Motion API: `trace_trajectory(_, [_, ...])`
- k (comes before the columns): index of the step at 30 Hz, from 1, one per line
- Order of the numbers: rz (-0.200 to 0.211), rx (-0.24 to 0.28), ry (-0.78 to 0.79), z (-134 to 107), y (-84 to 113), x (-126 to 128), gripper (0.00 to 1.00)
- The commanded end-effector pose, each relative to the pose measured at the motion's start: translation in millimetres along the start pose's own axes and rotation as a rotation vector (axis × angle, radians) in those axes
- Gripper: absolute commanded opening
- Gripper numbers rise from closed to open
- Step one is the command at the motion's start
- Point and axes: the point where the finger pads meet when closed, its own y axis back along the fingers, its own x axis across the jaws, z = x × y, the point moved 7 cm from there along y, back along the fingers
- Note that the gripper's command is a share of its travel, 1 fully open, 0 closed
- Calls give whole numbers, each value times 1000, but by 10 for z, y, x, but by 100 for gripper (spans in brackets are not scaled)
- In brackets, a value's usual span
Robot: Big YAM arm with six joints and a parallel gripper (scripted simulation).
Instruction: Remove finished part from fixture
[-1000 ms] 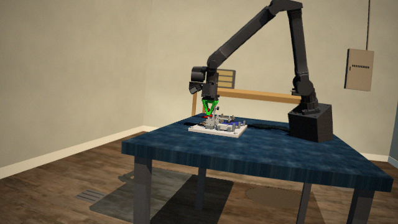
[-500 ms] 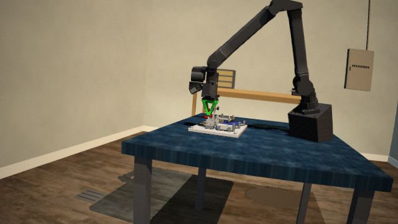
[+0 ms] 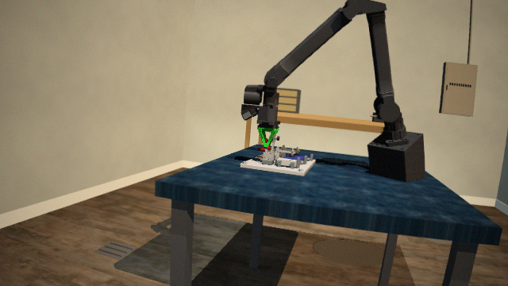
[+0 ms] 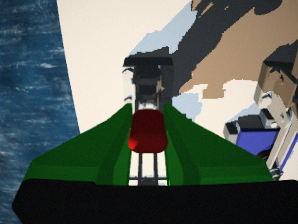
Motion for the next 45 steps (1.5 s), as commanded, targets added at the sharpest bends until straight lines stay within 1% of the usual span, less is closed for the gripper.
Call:
trace_trajectory(1, [4,127,-14,-458,30,81,0])
trace_trajectory(45, [4,127,-15,-459,27,81,0])
